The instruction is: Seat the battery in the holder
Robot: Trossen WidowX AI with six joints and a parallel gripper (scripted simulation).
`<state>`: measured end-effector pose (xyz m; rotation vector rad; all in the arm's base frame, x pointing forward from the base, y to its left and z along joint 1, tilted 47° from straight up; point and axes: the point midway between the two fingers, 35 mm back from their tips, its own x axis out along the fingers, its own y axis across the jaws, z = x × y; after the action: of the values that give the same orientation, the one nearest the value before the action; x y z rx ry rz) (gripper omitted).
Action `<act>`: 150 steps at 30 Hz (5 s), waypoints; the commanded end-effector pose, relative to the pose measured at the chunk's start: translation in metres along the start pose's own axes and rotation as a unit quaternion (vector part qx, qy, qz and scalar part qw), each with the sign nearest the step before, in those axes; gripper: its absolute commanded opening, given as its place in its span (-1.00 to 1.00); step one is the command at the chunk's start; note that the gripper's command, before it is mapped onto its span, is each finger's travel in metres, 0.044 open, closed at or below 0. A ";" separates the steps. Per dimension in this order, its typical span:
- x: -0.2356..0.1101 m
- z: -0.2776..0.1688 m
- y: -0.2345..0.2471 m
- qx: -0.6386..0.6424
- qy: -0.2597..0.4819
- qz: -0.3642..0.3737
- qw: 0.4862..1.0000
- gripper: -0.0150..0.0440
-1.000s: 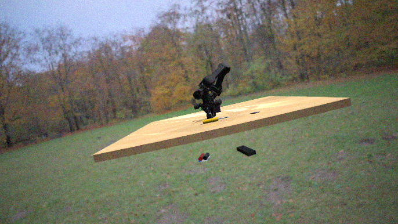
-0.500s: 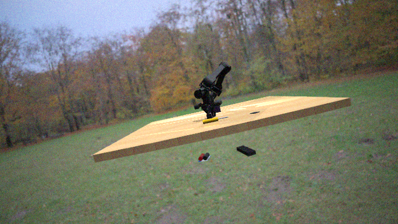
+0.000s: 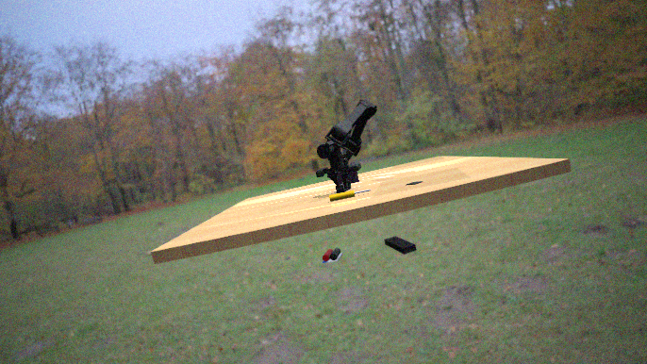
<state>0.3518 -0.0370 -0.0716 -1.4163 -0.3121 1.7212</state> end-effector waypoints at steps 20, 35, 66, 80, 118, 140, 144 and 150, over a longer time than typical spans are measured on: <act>0.003 0.002 -0.002 -0.005 0.043 -0.008 0.999 -0.22; 0.003 0.002 -0.002 -0.005 0.044 -0.009 0.999 -0.22; 0.003 0.002 -0.002 -0.005 0.044 -0.009 0.999 -0.22; 0.004 0.008 -0.002 -0.006 0.043 -0.009 0.999 -0.22; 0.001 0.016 -0.002 -0.006 0.042 -0.009 0.999 0.13; -0.085 0.028 0.003 -0.005 0.042 -0.007 0.999 1.00; -0.085 0.028 0.003 -0.005 0.042 -0.007 0.999 1.00; -0.085 0.028 0.003 -0.005 0.042 -0.007 0.999 1.00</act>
<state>0.3250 -0.0918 -0.0073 -1.4842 -0.2836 1.6432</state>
